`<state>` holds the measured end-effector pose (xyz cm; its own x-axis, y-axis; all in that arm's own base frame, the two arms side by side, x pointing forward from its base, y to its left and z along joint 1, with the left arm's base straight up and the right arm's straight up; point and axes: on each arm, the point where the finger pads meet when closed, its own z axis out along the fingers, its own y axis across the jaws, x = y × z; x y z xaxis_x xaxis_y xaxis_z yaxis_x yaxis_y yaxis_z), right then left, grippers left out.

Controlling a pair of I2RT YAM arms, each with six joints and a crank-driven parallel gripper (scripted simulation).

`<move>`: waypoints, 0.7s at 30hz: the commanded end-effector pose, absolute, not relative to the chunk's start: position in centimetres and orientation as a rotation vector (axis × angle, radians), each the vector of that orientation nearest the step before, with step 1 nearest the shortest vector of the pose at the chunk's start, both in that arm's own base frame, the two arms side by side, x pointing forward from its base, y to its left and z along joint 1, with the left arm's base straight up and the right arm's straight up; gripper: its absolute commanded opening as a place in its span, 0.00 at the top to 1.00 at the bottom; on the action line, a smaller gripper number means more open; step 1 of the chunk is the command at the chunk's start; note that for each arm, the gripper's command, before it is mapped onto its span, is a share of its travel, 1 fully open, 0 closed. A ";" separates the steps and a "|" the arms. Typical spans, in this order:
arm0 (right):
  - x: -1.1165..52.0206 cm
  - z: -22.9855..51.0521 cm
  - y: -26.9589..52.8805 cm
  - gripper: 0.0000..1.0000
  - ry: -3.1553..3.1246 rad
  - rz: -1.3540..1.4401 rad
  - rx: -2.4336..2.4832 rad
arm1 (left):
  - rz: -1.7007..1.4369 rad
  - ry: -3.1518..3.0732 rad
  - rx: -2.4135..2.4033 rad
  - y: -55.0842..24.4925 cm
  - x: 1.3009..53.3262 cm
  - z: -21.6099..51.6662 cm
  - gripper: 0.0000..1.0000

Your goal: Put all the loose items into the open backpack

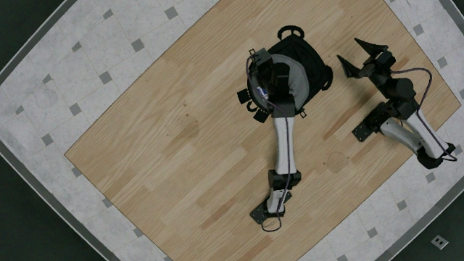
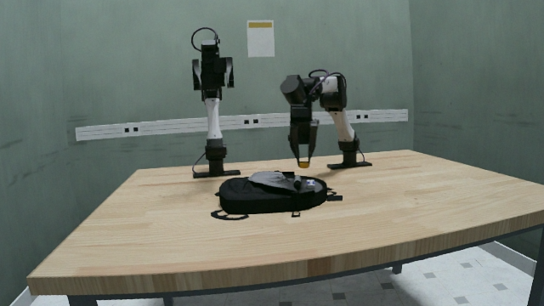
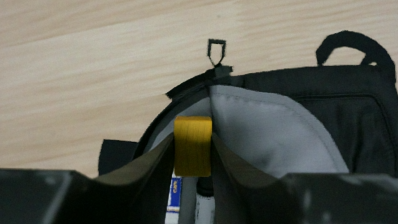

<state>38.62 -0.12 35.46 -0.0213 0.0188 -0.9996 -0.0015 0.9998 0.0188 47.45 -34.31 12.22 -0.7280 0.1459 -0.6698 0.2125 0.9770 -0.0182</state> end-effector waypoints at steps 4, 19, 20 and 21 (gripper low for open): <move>38.5 36.0 -0.1 0.10 1.578 0.016 0.011 | -0.123 2.428 0.330 -35.0 47.7 11.2 0.81; 38.5 36.0 -0.1 0.10 1.578 0.016 0.011 | -0.152 2.377 0.318 -35.2 47.5 10.7 0.81; 38.5 36.0 -0.1 0.10 1.578 0.016 0.011 | -0.152 2.377 0.318 -35.2 47.5 10.7 0.81; 38.5 36.0 -0.1 0.10 1.578 0.016 0.011 | -0.152 2.378 0.318 -35.2 47.5 10.7 0.81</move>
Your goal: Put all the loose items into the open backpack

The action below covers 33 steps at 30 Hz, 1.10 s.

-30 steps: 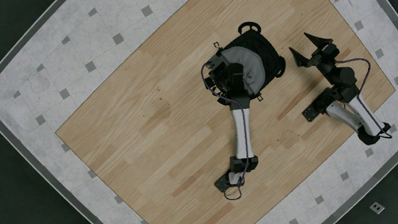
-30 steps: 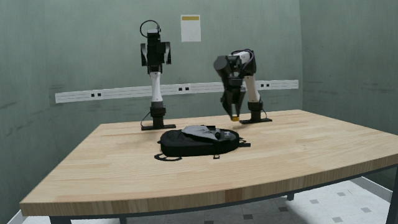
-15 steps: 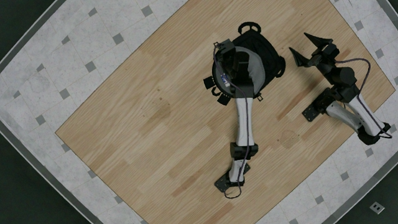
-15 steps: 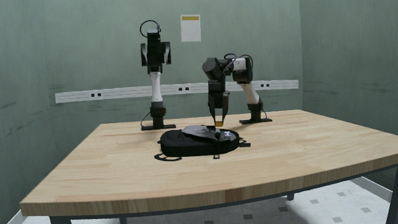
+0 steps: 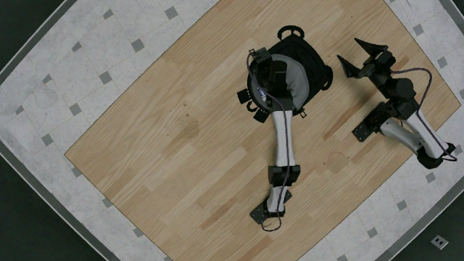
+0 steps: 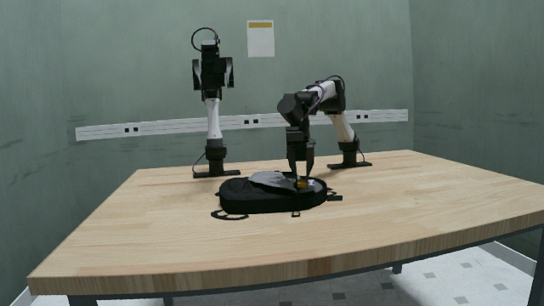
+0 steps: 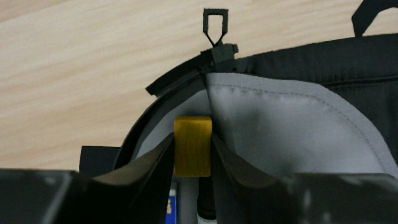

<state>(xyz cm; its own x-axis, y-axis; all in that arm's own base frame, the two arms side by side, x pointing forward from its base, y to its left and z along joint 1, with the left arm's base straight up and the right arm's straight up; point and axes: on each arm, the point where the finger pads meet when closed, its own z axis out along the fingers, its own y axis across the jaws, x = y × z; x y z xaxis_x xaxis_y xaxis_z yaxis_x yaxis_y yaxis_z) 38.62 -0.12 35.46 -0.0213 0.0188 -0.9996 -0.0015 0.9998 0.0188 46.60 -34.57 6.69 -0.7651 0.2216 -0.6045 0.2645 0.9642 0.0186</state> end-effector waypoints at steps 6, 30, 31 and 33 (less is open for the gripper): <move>38.5 36.0 -0.1 0.10 1.578 0.016 0.011 | -0.178 2.344 0.302 -35.6 48.3 12.3 0.81; 38.5 36.0 -0.1 0.10 1.578 0.016 0.011 | -0.169 2.360 0.309 -34.8 48.0 12.6 0.81; 38.5 36.0 -0.1 0.10 1.578 0.016 0.011 | -0.167 2.363 0.310 -34.8 47.9 12.4 0.81; 38.5 36.0 -0.1 0.10 1.578 0.016 0.011 | -0.158 2.375 0.314 -34.6 47.7 11.7 0.81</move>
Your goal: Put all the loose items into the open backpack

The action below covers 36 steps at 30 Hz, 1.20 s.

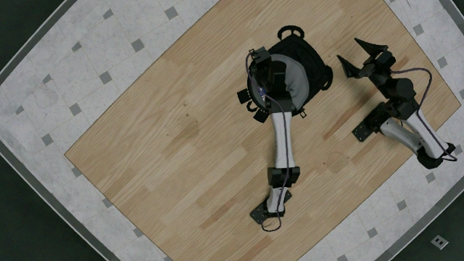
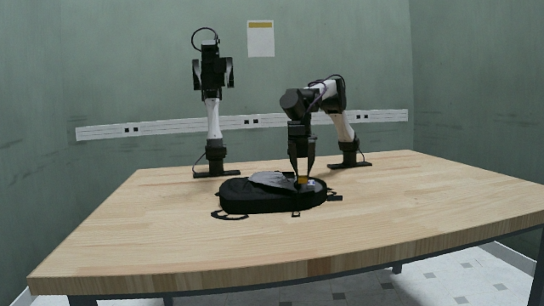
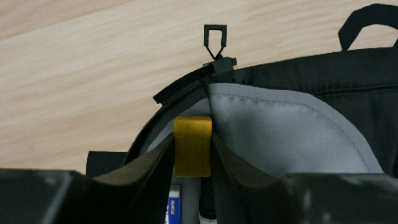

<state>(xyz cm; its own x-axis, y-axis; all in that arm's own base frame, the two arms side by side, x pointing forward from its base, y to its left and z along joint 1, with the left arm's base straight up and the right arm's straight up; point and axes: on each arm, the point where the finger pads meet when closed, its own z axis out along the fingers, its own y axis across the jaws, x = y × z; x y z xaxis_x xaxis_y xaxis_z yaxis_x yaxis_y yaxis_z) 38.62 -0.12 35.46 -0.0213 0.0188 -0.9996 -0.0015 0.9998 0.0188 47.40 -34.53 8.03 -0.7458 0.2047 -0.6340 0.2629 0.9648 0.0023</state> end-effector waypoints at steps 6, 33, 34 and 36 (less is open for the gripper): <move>38.5 36.0 -0.1 0.10 1.578 0.016 0.011 | -0.156 2.378 0.314 -34.5 47.7 11.5 0.81; 38.5 36.0 -0.1 0.10 1.578 0.016 0.011 | -0.162 2.369 0.309 -34.5 47.9 12.0 0.81; 38.5 36.0 -0.1 0.10 1.578 0.016 0.011 | -0.162 2.369 0.309 -34.5 47.9 12.0 0.81; 38.5 36.0 -0.1 0.10 1.578 0.016 0.011 | -0.155 2.378 0.312 -34.3 47.6 11.3 0.81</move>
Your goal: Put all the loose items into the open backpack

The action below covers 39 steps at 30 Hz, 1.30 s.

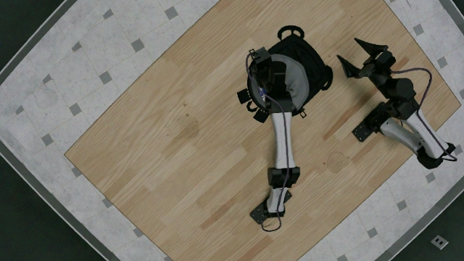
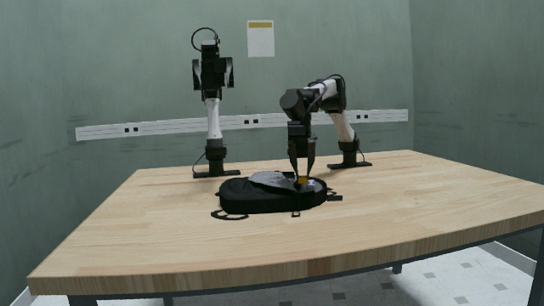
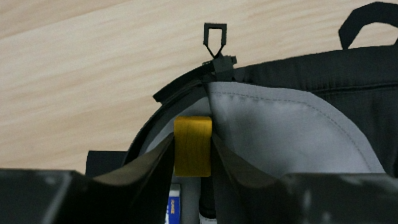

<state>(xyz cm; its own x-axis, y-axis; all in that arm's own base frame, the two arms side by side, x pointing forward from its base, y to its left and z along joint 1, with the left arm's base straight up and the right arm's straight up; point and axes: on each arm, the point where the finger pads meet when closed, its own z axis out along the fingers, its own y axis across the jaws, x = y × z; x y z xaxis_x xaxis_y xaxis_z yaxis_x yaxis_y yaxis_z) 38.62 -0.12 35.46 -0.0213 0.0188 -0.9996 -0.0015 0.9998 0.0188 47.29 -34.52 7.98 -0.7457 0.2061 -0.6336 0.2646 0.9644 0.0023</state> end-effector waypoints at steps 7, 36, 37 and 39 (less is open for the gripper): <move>38.5 36.0 -0.1 0.10 1.578 0.016 0.011 | -0.177 2.347 0.301 -34.7 48.1 12.9 0.81; 38.5 36.0 -0.1 0.10 1.578 0.016 0.011 | -0.122 2.424 0.327 -34.3 47.6 4.5 0.81; 38.5 36.0 -0.1 0.10 1.578 0.016 0.011 | -0.122 2.424 0.327 -34.3 47.6 4.5 0.81; 38.5 36.0 -0.1 0.10 1.578 0.016 0.011 | -0.152 2.383 0.313 -34.9 48.3 6.5 0.81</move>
<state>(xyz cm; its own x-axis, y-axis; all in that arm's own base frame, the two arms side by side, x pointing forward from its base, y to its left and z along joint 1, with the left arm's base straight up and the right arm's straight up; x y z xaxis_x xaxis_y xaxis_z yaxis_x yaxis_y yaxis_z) 38.62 -0.12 35.46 -0.0213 0.0188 -0.9996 -0.0015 0.9998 0.0188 47.06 -34.33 4.82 -0.7440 0.2053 -0.6359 0.2651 0.9642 0.0012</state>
